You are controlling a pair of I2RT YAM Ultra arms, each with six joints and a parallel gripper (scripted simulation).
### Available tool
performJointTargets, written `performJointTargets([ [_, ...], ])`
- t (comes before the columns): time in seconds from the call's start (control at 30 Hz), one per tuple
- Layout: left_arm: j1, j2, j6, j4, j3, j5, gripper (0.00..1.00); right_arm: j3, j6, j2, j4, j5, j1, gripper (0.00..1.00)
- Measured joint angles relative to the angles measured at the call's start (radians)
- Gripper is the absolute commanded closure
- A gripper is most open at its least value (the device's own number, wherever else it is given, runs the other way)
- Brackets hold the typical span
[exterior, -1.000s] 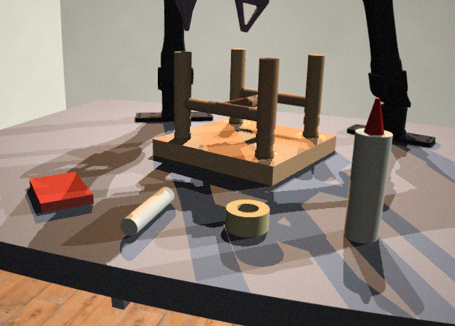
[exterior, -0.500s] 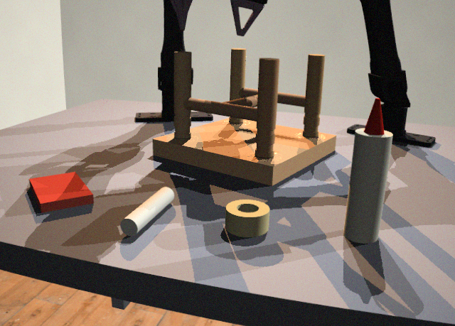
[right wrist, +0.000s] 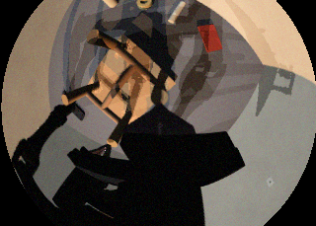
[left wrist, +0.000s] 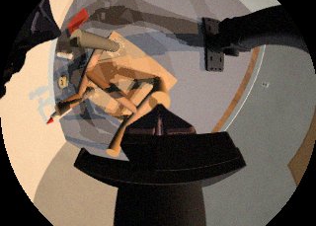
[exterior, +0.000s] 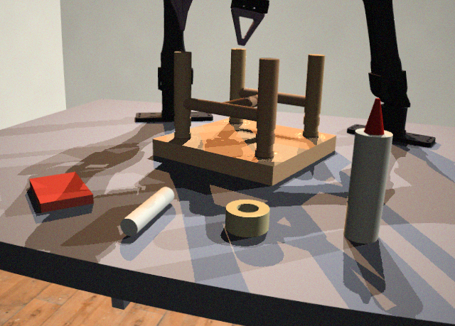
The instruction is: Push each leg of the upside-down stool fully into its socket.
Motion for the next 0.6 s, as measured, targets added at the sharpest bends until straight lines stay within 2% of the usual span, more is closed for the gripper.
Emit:
performJointTargets([
  [0.27,0.0,-0.011,0.0,0.033,-0.023,0.0,1.0,-0.003,0.0,-0.002,0.003,0.0,0.0,1.0],
  [0.6,0.0,-0.017,0.0,0.041,-0.023,0.0,1.0,-0.085,0.0,-0.016,0.046,0.0,0.0,1.0],
])
